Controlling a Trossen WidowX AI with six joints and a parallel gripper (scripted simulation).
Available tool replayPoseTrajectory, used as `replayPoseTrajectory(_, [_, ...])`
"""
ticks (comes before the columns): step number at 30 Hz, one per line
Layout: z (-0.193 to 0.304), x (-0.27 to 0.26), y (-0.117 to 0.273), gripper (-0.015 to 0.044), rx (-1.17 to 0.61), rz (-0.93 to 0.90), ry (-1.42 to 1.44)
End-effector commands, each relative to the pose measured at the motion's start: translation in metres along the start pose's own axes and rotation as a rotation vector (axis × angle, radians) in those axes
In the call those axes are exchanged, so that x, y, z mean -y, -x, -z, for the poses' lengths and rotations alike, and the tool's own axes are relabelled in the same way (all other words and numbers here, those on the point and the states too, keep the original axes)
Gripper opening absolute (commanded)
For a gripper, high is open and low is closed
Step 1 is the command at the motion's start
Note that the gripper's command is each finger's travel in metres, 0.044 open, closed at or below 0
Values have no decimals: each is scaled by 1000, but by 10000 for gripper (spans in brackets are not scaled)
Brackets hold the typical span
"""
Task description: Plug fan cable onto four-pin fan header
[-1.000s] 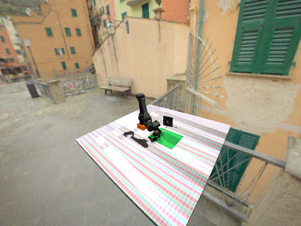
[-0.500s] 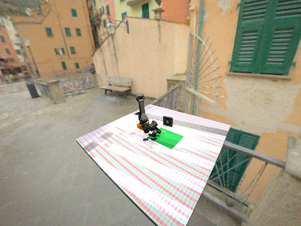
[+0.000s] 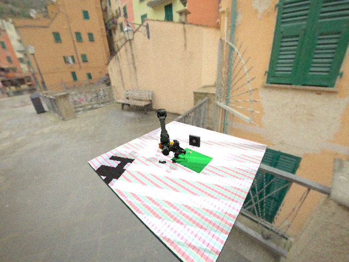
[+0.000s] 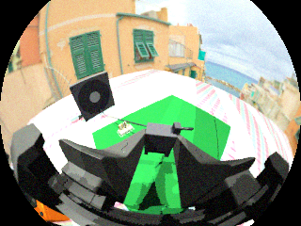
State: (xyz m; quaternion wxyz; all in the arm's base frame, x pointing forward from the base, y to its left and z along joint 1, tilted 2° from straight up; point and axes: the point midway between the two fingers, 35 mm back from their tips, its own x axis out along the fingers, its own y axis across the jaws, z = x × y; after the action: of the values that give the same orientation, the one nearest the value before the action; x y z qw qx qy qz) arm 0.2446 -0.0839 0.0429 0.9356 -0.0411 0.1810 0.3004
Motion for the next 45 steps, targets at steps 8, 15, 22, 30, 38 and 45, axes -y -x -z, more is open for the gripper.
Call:
replayPoseTrajectory(8, [-3,-3,12,0,143,58,53])
replayPoseTrajectory(15, [-5,-4,16,0,185,79,72])
replayPoseTrajectory(22, [-9,-4,16,0,166,72,62])
replayPoseTrajectory(30, [-12,-5,17,0,167,71,63])
replayPoseTrajectory(38, [-13,-5,18,0,167,71,63])
replayPoseTrajectory(45, [-8,-4,15,0,167,70,63])
